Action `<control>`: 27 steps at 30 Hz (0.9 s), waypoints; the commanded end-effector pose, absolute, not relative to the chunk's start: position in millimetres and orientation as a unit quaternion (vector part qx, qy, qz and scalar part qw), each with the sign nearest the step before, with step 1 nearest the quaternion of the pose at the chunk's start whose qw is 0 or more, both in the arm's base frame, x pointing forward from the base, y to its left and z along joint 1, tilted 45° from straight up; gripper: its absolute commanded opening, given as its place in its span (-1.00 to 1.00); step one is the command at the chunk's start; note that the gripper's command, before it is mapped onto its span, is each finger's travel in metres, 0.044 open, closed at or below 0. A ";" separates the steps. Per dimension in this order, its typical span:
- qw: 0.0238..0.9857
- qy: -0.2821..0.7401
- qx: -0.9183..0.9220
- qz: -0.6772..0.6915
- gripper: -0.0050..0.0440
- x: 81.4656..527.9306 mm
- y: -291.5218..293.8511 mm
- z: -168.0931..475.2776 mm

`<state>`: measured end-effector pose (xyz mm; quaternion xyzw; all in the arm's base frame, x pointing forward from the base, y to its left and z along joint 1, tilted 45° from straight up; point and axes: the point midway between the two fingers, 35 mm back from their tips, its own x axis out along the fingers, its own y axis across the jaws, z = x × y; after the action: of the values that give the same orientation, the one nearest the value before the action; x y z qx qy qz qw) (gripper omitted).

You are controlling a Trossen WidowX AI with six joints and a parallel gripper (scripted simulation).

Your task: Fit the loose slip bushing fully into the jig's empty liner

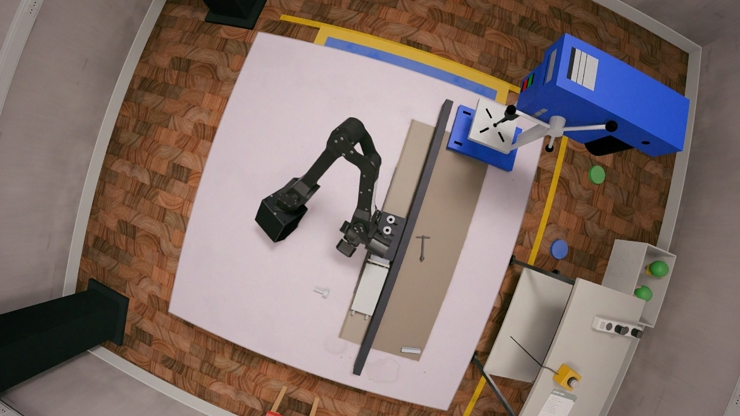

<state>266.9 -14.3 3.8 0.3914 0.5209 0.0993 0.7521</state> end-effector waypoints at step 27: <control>0.756 0.516 0.390 0.100 -0.33 276.6 -5.6 -5.7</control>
<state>275.6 -5.8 -6.8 0.3906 0.5174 0.1000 0.7548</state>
